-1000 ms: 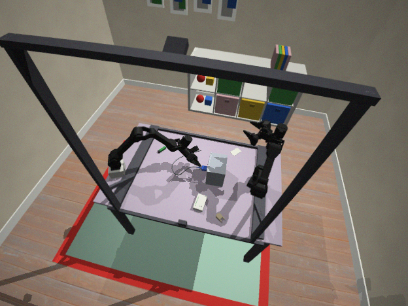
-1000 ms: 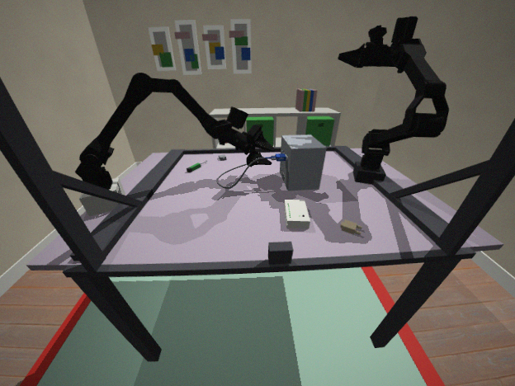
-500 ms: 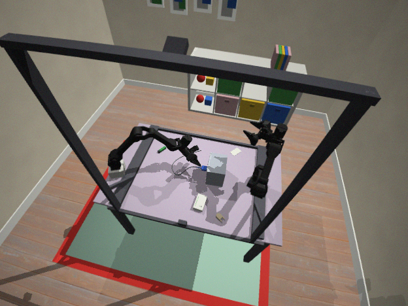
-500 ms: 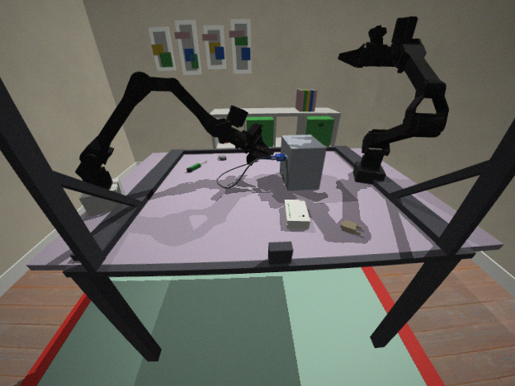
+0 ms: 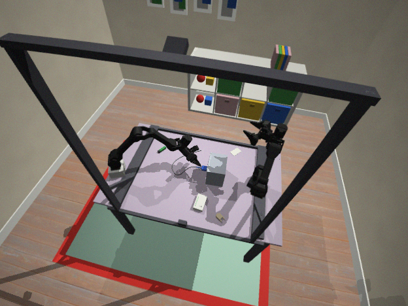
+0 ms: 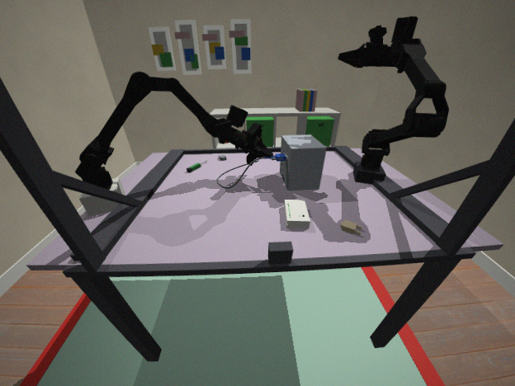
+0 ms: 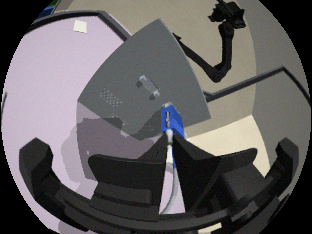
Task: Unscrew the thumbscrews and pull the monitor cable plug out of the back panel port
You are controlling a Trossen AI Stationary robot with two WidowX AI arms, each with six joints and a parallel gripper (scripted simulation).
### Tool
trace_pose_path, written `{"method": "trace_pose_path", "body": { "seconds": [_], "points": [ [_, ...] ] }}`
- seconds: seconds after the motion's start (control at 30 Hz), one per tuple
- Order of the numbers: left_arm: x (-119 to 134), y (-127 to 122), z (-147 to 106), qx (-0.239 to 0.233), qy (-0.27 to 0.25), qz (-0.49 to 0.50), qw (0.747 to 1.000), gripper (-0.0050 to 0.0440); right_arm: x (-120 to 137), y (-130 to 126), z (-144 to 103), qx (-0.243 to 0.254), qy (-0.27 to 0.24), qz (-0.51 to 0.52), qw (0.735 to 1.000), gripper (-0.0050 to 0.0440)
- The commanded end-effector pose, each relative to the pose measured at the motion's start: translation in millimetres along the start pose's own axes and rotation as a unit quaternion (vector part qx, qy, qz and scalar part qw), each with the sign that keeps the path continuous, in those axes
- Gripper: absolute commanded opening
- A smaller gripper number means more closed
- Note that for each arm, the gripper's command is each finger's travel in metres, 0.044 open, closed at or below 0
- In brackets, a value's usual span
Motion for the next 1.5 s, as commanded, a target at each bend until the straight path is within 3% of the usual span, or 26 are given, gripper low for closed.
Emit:
{"method": "trace_pose_path", "body": {
  "seconds": [0.0,1.47],
  "points": [
    [-9,-7,-3,0.017,-0.009,-0.004,1.0,0.0,-3,1,0,-0.001,-0.001,-0.003,1.0,0.044],
    [-3,11,-1,0.116,-0.02,-0.145,0.982,0.0,-3,1,0,-0.001,-0.001,-0.003,1.0,0.044]
  ]
}}
Point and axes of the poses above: on each arm, the point midway between the two fingers, 35 mm back from their tips, its own z axis out along the fingers, its own y axis across the jaws, x = y × z, the point moved 6 cm from there along -z, back along the fingers, and after that the axes turned 7 degrees about z, right-handed, at the moved point
